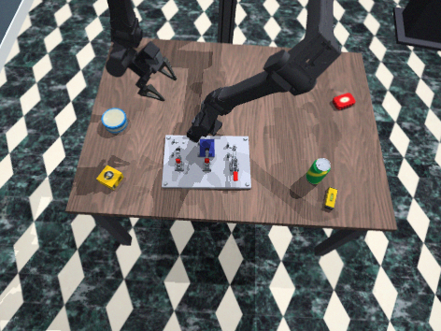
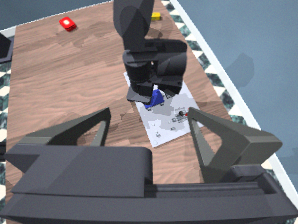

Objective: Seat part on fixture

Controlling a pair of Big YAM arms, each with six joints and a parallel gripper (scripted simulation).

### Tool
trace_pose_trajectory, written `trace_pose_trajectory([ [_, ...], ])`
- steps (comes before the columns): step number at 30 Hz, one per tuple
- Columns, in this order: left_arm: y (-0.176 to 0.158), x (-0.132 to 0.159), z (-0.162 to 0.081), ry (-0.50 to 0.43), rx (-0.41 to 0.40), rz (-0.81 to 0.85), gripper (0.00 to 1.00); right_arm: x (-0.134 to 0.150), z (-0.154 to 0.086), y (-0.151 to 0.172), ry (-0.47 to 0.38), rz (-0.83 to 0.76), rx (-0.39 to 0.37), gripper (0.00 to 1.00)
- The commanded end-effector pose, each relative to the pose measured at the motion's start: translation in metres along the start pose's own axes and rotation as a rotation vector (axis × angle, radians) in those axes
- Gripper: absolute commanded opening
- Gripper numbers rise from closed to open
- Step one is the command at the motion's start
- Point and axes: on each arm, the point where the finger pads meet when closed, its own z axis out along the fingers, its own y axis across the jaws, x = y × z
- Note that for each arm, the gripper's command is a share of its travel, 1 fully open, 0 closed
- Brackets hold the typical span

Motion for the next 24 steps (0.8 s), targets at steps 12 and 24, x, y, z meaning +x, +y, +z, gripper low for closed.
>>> trace_pose_trajectory([
  [12, 0.041, -0.012, -0.003, 0.004, -0.008, 0.667, 0.00, 0.000, -0.001, -0.001, 0.001, -0.007, 0.002, 1.00],
  [24, 0.070, -0.014, -0.001, 0.029, -0.031, 1.000, 0.00, 0.000, -0.001, -0.001, 0.001, -0.007, 0.002, 1.00],
])
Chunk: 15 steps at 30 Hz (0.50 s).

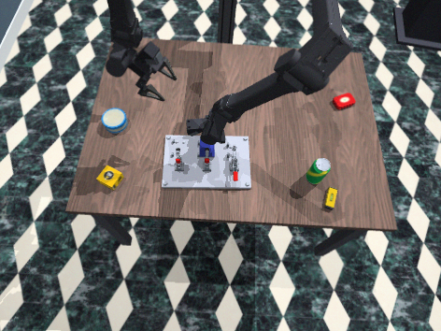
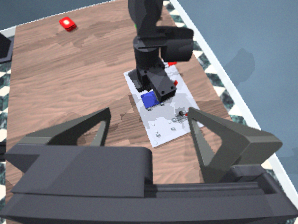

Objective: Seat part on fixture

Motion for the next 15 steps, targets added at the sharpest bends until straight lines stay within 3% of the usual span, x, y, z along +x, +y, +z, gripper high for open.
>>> trace_pose_trajectory([
  [1, 0.024, 0.020, 0.000, 0.026, -0.028, 0.130, 0.00, 0.000, -0.001, -0.001, 0.001, -0.007, 0.002, 1.00],
  [8, 0.023, 0.021, 0.001, 0.032, -0.028, 0.110, 0.00, 0.000, -0.001, -0.001, 0.001, -0.007, 0.002, 1.00],
  [12, 0.017, 0.002, -0.007, 0.009, -0.029, 0.124, 0.00, 0.000, -0.001, -0.001, 0.001, -0.007, 0.002, 1.00],
  [15, 0.006, 0.011, 0.015, 0.023, -0.012, 0.135, 0.00, 0.000, -0.001, -0.001, 0.001, -0.007, 0.002, 1.00],
])
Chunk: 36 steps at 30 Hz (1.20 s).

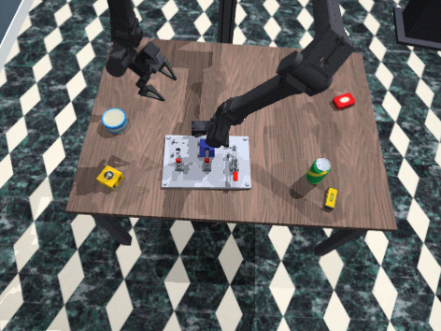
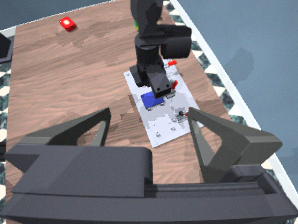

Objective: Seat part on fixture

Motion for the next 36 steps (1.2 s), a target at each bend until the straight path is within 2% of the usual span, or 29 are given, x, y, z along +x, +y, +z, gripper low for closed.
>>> trace_pose_trajectory([
  [1, -0.005, -0.010, 0.009, -0.014, -0.002, 0.027, 0.00, 0.000, -0.001, -0.001, 0.001, -0.007, 0.002, 1.00],
  [6, -0.003, 0.000, 0.030, 0.001, -0.002, 0.019, 0.00, 0.000, -0.001, -0.001, 0.001, -0.007, 0.002, 1.00],
  [10, -0.003, 0.001, 0.031, 0.004, 0.001, 0.020, 0.00, 0.000, -0.001, -0.001, 0.001, -0.007, 0.002, 1.00],
  [11, 0.005, 0.001, 0.028, 0.001, -0.010, 0.015, 0.00, 0.000, -0.001, -0.001, 0.001, -0.007, 0.002, 1.00],
  [13, -0.003, 0.003, 0.035, 0.001, -0.002, 0.019, 0.00, 0.000, -0.001, -0.001, 0.001, -0.007, 0.002, 1.00],
  [20, 0.001, -0.006, 0.025, -0.012, -0.006, 0.015, 0.00, 0.000, -0.001, -0.001, 0.001, -0.007, 0.002, 1.00],
  [27, -0.009, -0.004, 0.031, -0.008, 0.002, 0.027, 0.00, 0.000, -0.001, -0.001, 0.001, -0.007, 0.002, 1.00],
  [30, 0.000, -0.006, 0.025, -0.012, -0.006, 0.015, 0.00, 0.000, -0.001, -0.001, 0.001, -0.007, 0.002, 1.00],
  [32, -0.011, -0.020, 0.026, -0.021, 0.004, 0.030, 0.00, 0.000, -0.001, -0.001, 0.001, -0.007, 0.002, 1.00],
  [36, -0.013, -0.024, 0.026, -0.018, 0.012, 0.024, 0.00, 0.000, -0.001, -0.001, 0.001, -0.007, 0.002, 1.00],
])
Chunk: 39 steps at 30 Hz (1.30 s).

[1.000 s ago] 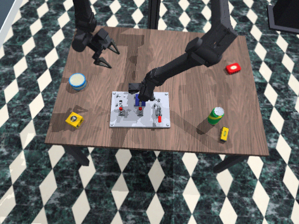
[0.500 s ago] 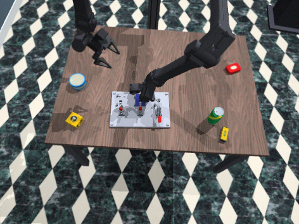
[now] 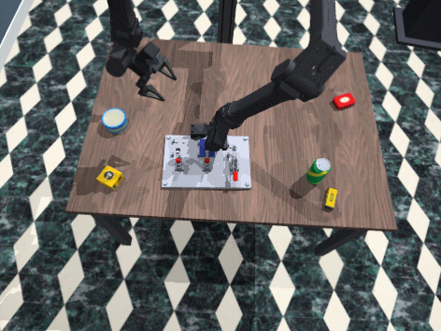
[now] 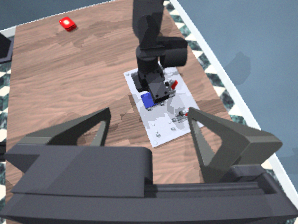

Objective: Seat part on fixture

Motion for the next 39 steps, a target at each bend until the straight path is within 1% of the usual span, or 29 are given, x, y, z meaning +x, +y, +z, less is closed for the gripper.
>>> trace_pose_trajectory([
  [1, -0.011, -0.021, -0.002, -0.018, 0.015, 0.010, 0.00, 0.000, -0.001, -0.001, 0.001, -0.007, 0.002, 1.00],
  [10, -0.009, -0.031, -0.003, -0.021, 0.016, 0.010, 0.00, 0.000, -0.001, -0.001, 0.001, -0.007, 0.002, 1.00],
  [11, 0.005, -0.017, -0.003, -0.019, -0.010, -0.003, 0.00, 0.000, -0.001, -0.001, 0.001, -0.007, 0.002, 1.00],
  [12, 0.000, -0.011, -0.003, -0.023, -0.005, 0.010, 0.00, 0.000, -0.001, -0.001, 0.001, -0.007, 0.002, 1.00],
  [13, 0.012, 0.006, -0.004, -0.020, -0.020, -0.007, 0.00, 0.000, -0.001, -0.001, 0.001, -0.007, 0.002, 1.00],
  [14, 0.011, 0.009, -0.004, -0.023, -0.020, -0.007, 0.00, 0.000, -0.001, -0.001, 0.001, -0.007, 0.002, 1.00],
  [16, 0.011, 0.006, -0.005, -0.027, -0.020, -0.005, 0.00, 0.000, -0.001, -0.001, 0.001, -0.007, 0.002, 1.00],
  [17, 0.009, -0.002, -0.009, -0.039, -0.020, 0.001, 0.00, 0.000, -0.001, -0.001, 0.001, -0.007, 0.002, 1.00],
  [28, 0.008, -0.002, -0.008, -0.035, -0.018, 0.000, 0.00, 0.000, -0.001, -0.001, 0.001, -0.007, 0.002, 1.00],
  [29, 0.004, -0.010, -0.014, -0.047, -0.010, 0.008, 0.01, 0.000, -0.001, -0.001, 0.001, -0.007, 0.002, 1.00],
  [30, 0.000, -0.011, -0.017, -0.047, 0.000, 0.007, 0.01, 0.000, -0.001, -0.001, 0.001, -0.007, 0.002, 1.00],
  [34, -0.008, -0.008, -0.026, -0.042, 0.020, 0.006, 0.01, 0.000, -0.001, -0.001, 0.001, -0.007, 0.002, 1.00],
  [39, -0.008, -0.007, -0.040, -0.041, 0.020, 0.006, 0.01, 0.000, -0.001, -0.001, 0.001, -0.007, 0.002, 1.00],
])
